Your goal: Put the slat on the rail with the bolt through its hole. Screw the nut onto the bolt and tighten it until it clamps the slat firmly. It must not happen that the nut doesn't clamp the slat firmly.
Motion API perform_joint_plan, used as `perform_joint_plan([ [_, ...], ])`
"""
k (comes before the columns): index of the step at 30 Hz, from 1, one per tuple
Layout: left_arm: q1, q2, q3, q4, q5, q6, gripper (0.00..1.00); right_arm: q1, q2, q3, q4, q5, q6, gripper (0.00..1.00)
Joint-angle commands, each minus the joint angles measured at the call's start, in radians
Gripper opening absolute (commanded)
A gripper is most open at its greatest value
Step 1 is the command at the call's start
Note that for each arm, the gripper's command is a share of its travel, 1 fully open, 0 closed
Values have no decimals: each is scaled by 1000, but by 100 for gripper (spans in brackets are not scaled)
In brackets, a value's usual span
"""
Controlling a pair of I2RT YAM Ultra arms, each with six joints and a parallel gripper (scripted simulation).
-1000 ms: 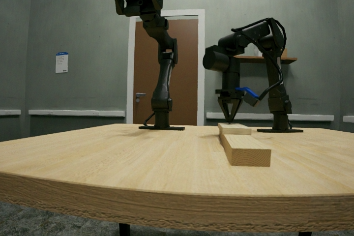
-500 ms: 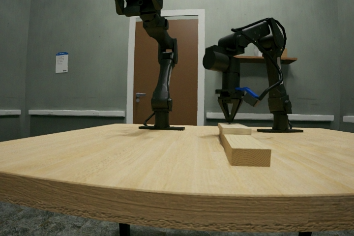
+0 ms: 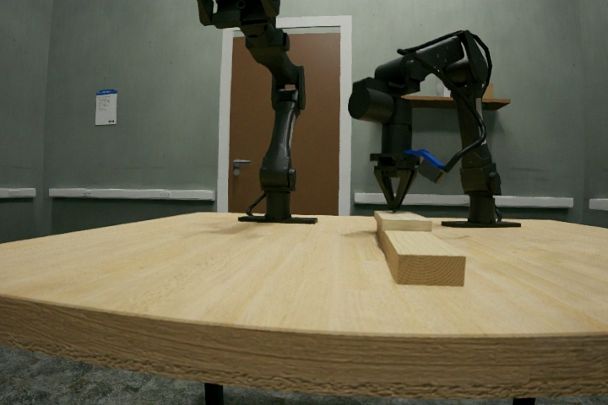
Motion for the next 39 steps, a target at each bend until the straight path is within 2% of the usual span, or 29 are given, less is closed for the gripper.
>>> perform_joint_plan([
  [1,-10,3,-25,24,-16,-10,12,-5,-9,5,17,-9,-4,100],
  [19,-10,1,-20,17,-16,-10,12,-5,-9,5,17,-9,-4,100],
  [39,-10,3,-18,15,-17,330,12,-5,-9,5,17,-9,-4,100],
])
